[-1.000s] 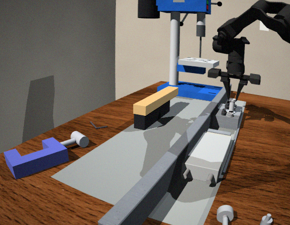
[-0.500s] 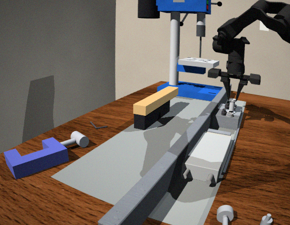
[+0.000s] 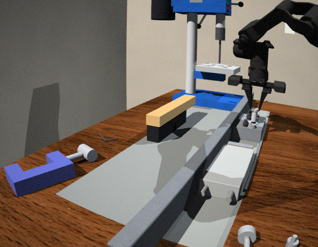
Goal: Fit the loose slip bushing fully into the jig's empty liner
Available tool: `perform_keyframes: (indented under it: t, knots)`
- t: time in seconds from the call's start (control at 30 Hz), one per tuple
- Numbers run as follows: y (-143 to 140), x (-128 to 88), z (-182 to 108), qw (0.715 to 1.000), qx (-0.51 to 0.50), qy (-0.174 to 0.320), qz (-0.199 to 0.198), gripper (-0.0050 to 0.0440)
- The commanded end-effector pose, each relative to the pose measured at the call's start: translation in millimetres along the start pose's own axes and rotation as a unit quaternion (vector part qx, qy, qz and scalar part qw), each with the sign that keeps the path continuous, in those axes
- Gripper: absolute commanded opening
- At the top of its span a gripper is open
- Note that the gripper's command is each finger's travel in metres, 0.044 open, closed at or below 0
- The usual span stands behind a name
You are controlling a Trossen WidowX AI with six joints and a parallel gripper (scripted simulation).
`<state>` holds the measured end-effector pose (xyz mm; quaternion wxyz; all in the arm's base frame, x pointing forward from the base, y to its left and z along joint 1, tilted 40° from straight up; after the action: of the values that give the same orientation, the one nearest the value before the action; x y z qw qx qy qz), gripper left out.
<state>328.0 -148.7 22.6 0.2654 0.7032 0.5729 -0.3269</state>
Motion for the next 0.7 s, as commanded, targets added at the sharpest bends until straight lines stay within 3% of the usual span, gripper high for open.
perform_keyframes:
  t: [0.0,0.67]
  knots:
    - [1.7,-1.5,1.2,1.000,-0.002,-0.002,0.004,-0.0050]
    - [2.2,-4.6,-1.2,1.000,-0.005,-0.004,0.007,-0.0050]
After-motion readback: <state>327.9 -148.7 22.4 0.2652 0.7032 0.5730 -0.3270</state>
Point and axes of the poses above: the point midway between the two fingers, 35 mm back from their tips, its own x axis out along the fingers, its own y axis across the jaws, z = x × y, the point moved 3 cm from there along -x, back along the fingers, and after that the axes turned 9 degrees about x, right-handed, at the moved point
